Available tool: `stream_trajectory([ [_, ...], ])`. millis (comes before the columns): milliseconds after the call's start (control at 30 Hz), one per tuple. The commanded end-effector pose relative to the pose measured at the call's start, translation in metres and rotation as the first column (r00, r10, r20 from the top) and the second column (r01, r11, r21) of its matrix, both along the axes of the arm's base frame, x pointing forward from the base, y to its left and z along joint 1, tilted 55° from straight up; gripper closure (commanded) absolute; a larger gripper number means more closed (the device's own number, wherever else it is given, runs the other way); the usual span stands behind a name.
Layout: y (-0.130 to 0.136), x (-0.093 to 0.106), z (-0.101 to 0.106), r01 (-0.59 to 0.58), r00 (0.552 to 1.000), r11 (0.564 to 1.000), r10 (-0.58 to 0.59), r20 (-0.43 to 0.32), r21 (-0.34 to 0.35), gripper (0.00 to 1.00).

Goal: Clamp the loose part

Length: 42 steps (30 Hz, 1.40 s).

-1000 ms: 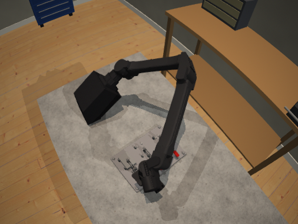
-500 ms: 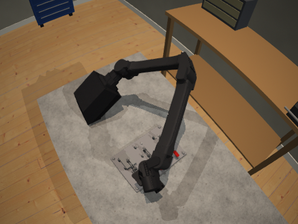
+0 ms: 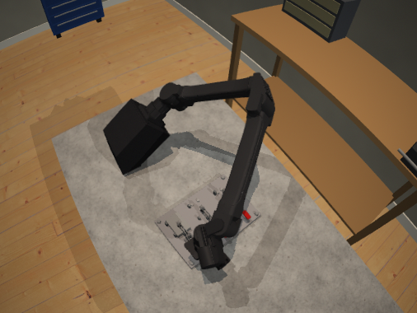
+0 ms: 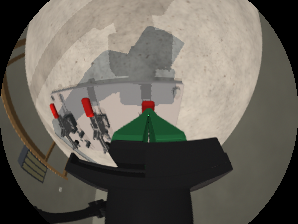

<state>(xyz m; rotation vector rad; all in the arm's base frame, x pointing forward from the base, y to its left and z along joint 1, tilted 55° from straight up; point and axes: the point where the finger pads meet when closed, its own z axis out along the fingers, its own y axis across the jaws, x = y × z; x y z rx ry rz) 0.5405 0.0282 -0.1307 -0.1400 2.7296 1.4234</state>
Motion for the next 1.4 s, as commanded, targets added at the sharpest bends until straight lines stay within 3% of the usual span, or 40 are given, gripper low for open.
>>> stream_trajectory([
  [0, 0.004, 0.012, 0.000, -0.003, 1.000, 1.000, 0.003, 0.002, 0.002, 1.00],
  [1200, 0.009, 0.016, -0.002, -0.010, 1.000, 1.000, 0.010, 0.022, -0.003, 1.00],
  [1367, -0.001, 0.014, -0.002, 0.008, 1.000, 1.000, -0.008, 0.009, 0.000, 1.00],
])
